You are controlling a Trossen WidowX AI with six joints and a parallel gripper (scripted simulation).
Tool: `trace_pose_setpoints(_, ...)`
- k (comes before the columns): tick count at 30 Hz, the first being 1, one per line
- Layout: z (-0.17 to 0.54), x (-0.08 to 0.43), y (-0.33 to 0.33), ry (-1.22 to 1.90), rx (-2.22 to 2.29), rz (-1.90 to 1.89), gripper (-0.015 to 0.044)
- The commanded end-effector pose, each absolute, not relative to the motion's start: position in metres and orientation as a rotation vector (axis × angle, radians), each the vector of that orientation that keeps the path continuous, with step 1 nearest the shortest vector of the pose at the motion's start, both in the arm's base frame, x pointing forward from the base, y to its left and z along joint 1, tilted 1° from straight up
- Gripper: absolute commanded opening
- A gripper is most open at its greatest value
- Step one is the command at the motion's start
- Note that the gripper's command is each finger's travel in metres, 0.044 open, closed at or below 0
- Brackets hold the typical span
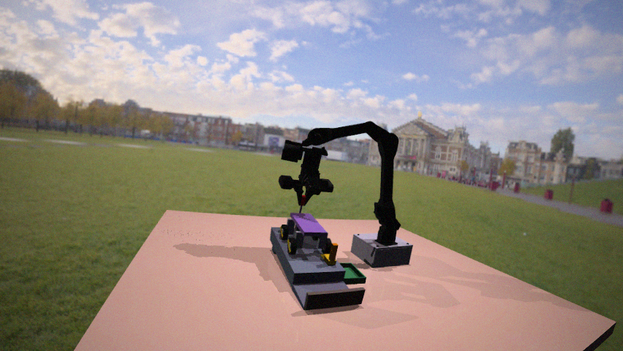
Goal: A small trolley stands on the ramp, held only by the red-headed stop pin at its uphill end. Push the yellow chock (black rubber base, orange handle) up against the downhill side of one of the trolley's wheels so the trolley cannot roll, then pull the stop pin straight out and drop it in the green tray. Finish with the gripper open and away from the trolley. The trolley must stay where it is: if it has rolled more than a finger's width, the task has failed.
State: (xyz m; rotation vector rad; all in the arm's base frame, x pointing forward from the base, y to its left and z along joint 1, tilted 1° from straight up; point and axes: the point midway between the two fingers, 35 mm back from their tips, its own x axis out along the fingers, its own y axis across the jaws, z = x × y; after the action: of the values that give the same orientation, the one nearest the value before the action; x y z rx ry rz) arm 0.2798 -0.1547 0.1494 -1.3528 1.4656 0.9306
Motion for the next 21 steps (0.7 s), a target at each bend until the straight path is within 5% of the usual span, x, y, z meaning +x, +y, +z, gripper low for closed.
trace_pose_setpoints(1,0.149,0.268,-0.153,1.464,-1.353,0.935,0.0000)
trace_pose_setpoints(21,0.144,0.201,-0.146,1.468,-1.351,0.939,0.0000)
